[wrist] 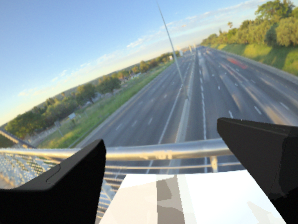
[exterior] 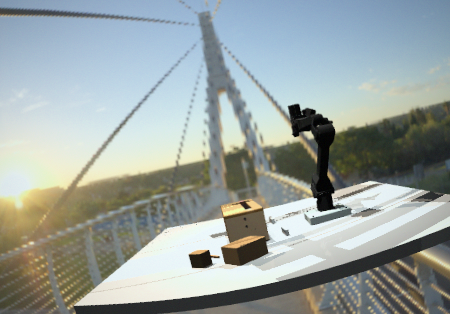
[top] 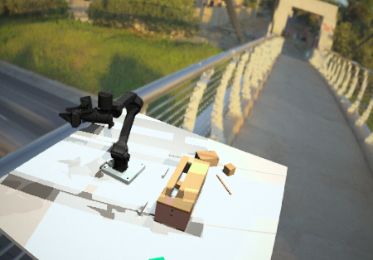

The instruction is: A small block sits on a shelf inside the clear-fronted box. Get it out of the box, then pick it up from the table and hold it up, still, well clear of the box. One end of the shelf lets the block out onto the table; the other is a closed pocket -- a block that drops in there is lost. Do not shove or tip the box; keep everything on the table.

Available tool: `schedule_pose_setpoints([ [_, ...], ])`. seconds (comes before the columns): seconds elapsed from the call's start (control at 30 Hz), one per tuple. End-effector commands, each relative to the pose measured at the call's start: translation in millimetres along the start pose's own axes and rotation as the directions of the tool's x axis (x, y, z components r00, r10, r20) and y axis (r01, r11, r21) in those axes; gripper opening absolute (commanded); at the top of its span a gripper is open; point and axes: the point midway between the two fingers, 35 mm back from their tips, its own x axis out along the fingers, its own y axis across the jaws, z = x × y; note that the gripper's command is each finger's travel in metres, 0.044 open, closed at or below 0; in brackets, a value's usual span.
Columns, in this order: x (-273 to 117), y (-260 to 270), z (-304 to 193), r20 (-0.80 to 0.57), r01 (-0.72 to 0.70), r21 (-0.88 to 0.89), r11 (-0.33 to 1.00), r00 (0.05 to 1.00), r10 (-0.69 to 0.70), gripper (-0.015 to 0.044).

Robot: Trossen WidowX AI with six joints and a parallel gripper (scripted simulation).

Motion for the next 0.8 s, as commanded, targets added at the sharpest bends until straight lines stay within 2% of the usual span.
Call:
schedule_pose_setpoints([
  [0.0, -0.5, 1.1, -0.5, -0.002, -0.005, -0.005, 1.000, 1.000, 0.005, 0.0400],
  [0.1, -8.2, 18.0, -7.4, -0.031, -0.087, -0.086, 0.992, 0.996, 0.085, 0.0400],
  [0.17, -20.7, 39.6, -16.9, -0.073, -0.199, -0.189, 0.962, 0.979, 0.188, 0.0400],
  [0.3, -61.3, 86.1, -43.5, -0.192, -0.445, -0.418, 0.792, 0.895, 0.402, 0.0400],
  [0.43, -114.1, 120.3, -73.0, -0.327, -0.622, -0.598, 0.506, 0.765, 0.555, 0.0400],
  [0.53, -159.6, 135.7, -94.6, -0.429, -0.689, -0.684, 0.240, 0.646, 0.632, 0.0400],
  [0.67, -224.4, 141.3, -121.5, -0.559, -0.670, -0.730, -0.134, 0.473, 0.681, 0.0400],
  [0.77, -273.5, 134.4, -139.3, -0.648, -0.576, -0.717, -0.392, 0.344, 0.680, 0.0400],
])
